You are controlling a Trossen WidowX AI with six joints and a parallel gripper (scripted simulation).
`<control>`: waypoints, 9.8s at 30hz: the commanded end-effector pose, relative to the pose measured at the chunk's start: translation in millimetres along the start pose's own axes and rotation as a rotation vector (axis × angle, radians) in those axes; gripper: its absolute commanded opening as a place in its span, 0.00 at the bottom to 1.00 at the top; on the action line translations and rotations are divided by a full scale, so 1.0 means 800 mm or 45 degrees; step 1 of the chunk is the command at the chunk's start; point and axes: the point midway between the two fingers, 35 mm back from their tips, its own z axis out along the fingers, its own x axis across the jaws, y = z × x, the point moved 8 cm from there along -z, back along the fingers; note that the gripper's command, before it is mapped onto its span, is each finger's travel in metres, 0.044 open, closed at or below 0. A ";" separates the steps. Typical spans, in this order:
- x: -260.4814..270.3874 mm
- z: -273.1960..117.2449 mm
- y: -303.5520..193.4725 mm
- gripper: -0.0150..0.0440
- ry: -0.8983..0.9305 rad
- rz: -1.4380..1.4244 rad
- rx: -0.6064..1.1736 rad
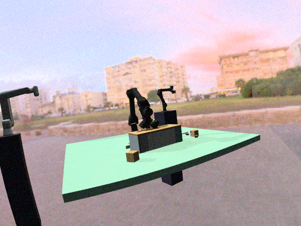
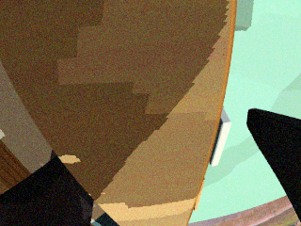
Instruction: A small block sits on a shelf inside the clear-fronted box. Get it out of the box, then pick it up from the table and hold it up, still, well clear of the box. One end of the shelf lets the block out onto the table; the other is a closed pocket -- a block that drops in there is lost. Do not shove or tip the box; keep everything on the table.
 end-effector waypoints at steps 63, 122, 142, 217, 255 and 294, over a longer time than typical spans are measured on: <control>-0.003 0.009 -0.022 0.93 -0.002 0.010 0.007; -0.003 0.033 -0.093 0.93 -0.002 0.010 0.015; -0.003 0.041 -0.116 0.93 -0.002 0.010 0.018; -0.070 -0.014 -0.226 0.74 -0.847 -4.682 -0.542; -0.085 0.037 -0.227 0.74 -2.097 -5.611 -0.266; -0.090 0.157 -0.187 0.74 -2.098 -5.611 -0.261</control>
